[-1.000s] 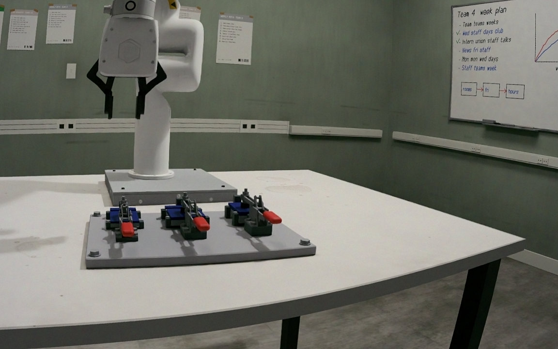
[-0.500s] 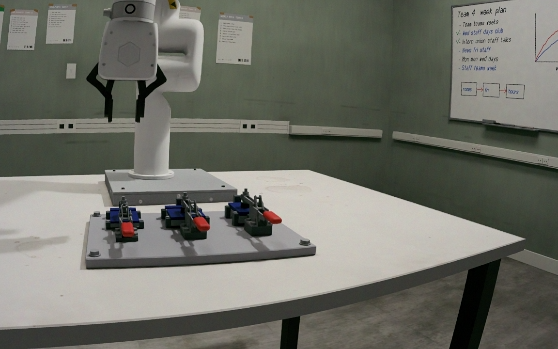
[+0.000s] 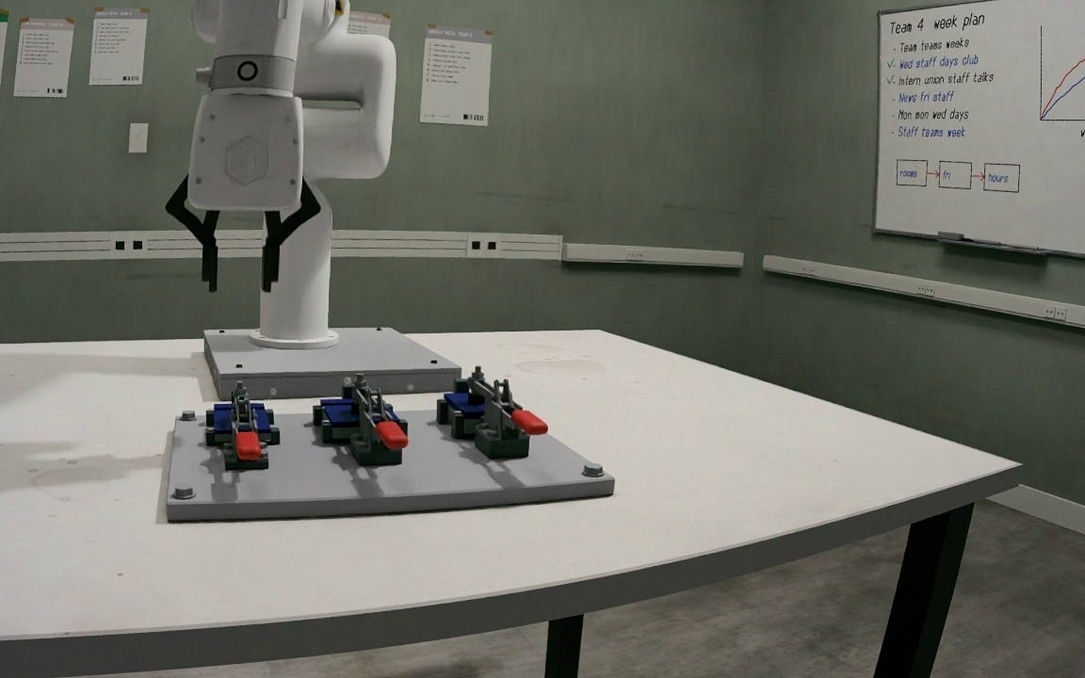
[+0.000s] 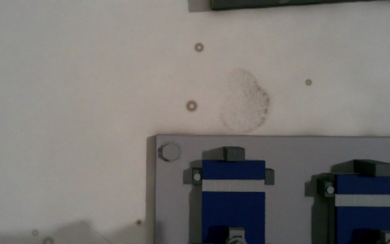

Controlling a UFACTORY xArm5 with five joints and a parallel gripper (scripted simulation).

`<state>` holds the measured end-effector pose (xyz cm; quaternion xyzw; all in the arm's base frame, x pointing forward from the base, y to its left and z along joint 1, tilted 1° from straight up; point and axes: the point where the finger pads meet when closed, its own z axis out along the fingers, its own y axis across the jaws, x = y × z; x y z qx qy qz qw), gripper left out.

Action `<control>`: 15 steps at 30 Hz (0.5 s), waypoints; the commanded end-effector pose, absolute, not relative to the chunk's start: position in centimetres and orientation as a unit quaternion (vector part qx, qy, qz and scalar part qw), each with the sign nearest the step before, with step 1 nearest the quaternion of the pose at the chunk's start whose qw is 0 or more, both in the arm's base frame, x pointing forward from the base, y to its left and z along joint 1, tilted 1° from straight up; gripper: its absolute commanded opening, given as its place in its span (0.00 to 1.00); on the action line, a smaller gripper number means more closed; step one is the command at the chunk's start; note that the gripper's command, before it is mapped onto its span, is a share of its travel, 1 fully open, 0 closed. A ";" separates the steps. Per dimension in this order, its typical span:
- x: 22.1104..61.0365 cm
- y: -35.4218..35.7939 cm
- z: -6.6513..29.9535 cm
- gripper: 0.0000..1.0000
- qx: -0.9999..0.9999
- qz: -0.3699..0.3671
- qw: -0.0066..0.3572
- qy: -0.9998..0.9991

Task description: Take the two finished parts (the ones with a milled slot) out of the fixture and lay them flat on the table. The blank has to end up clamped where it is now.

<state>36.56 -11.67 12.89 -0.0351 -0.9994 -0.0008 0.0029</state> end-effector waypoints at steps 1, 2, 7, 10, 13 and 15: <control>36.8 -11.7 12.3 0.48 -0.035 0.000 0.000 -0.999; 36.8 -11.7 12.3 0.48 -0.035 0.000 0.000 -0.999; 37.1 -11.8 12.3 0.48 -0.035 0.000 0.000 -0.999; 37.3 -11.8 12.3 0.48 -0.035 0.000 0.000 -0.999; 38.4 -11.8 12.3 0.48 -0.035 0.000 0.000 -0.999; 39.4 -11.9 12.3 0.48 -0.035 0.000 0.000 -0.999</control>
